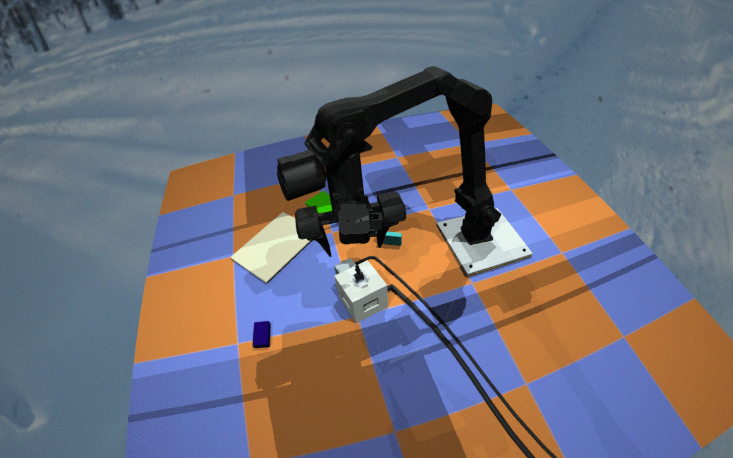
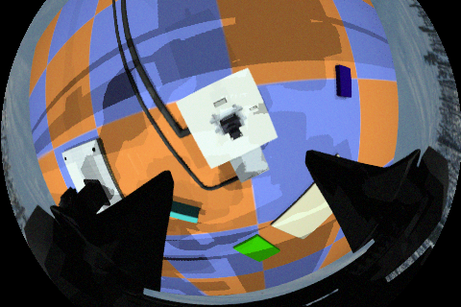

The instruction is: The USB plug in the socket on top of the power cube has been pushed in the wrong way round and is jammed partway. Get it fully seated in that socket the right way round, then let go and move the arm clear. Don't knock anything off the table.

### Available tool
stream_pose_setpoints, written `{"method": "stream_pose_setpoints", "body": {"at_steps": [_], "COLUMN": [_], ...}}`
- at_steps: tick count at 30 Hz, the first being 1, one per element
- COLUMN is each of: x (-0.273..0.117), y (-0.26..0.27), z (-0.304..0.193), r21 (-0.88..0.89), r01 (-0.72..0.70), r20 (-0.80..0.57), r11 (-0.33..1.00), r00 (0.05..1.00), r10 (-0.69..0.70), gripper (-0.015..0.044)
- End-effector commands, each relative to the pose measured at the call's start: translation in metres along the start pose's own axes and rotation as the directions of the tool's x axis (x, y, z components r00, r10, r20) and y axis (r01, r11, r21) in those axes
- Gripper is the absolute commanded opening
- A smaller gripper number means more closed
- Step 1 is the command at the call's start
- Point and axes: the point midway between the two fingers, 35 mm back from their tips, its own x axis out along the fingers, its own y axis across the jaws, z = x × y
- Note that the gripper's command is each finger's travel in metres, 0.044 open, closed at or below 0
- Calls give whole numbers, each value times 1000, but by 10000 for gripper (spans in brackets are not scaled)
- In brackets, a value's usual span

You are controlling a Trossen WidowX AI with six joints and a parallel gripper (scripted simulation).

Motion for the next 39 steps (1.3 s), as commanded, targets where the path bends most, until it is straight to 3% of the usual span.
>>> {"method": "stream_pose_setpoints", "body": {"at_steps": [1, 39], "x": [4, 26], "y": [-1, -1], "z": [17, 16], "r21": [-317, -317], "r01": [-35, -35], "r20": [-98, -98], "r11": [948, 948], "r00": [995, 995], "r10": [4, 4], "gripper": [440, 440]}}
